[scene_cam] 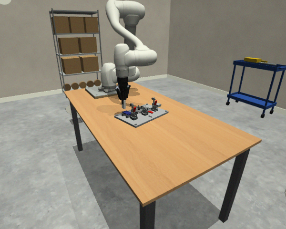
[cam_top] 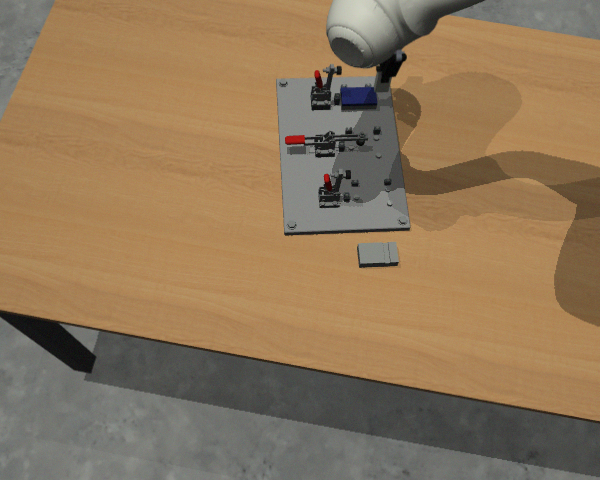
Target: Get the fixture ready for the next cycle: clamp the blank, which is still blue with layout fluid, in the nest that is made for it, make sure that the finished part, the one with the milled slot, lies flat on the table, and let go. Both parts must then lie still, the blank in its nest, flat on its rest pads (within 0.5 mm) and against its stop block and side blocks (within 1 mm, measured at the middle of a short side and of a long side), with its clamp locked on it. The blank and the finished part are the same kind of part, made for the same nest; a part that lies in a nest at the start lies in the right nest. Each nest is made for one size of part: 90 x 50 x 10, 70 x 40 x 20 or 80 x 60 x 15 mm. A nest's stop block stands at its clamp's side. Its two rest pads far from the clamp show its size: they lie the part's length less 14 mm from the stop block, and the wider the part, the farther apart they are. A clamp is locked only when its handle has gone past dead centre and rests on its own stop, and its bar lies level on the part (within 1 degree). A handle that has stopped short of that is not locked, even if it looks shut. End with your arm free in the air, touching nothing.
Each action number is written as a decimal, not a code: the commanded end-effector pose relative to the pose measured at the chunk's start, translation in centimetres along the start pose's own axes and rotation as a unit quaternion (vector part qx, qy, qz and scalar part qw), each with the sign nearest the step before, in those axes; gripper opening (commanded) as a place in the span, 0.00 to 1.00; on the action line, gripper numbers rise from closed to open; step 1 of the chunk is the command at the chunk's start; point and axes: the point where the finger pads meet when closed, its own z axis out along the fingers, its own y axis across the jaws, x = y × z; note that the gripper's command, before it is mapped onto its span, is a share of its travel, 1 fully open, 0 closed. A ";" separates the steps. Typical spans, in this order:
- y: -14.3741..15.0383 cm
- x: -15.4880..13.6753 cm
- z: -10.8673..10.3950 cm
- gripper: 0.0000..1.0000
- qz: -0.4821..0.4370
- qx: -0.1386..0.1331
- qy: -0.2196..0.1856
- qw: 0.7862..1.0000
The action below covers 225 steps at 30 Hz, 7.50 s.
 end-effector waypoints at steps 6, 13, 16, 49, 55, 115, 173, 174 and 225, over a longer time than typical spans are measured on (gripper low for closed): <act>0.2 -2.8 -0.1 0.00 0.000 0.000 0.002 1.000; 0.2 -2.9 -0.1 0.00 0.000 0.000 0.002 1.000; 0.2 -2.9 0.4 0.00 0.000 0.000 0.002 1.000; 0.2 -2.9 3.4 0.00 -0.001 0.000 0.002 1.000; 0.2 -2.9 3.5 0.00 -0.001 0.000 0.002 1.000; 0.2 -2.4 4.3 0.00 -0.001 0.000 0.002 1.000; 0.2 -1.2 4.3 0.00 -0.001 0.000 0.002 1.000; 0.2 -1.1 4.3 0.00 -0.001 0.000 0.002 1.000; 0.1 -0.2 4.3 0.00 -0.001 0.000 0.002 1.000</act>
